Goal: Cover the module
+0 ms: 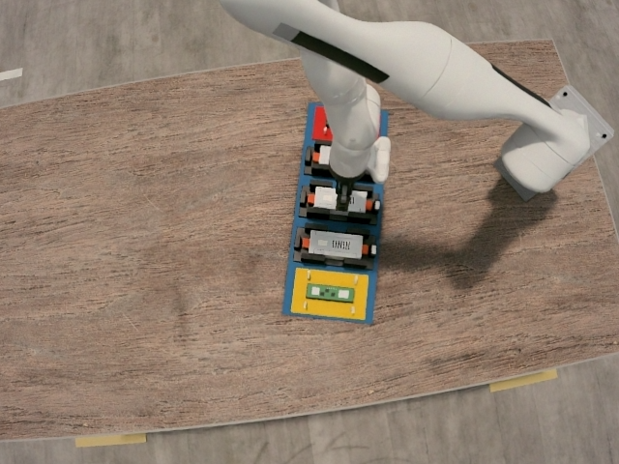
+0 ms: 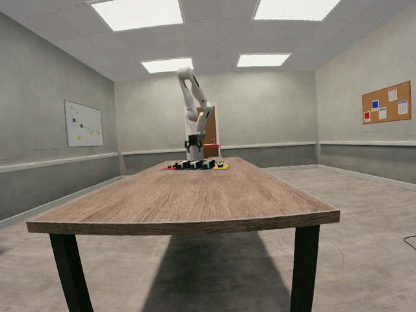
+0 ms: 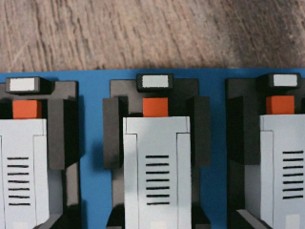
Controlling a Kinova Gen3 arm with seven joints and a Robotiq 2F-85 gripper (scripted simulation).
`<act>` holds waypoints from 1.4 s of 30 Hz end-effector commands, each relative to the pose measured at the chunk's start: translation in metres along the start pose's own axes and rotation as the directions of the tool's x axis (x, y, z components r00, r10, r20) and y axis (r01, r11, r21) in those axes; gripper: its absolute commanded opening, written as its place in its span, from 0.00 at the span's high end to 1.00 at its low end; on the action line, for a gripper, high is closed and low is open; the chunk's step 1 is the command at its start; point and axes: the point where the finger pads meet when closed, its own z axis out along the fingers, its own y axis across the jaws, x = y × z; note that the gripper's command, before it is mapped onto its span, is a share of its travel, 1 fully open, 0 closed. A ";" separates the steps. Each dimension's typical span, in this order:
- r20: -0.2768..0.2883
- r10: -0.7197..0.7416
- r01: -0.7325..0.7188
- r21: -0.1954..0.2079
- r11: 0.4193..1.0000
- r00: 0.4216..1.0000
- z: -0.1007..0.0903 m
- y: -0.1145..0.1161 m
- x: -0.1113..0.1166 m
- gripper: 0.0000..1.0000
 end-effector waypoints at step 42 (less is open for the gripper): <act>0.001 0.000 0.000 0.001 1.000 1.000 0.025 0.007 0.000 0.00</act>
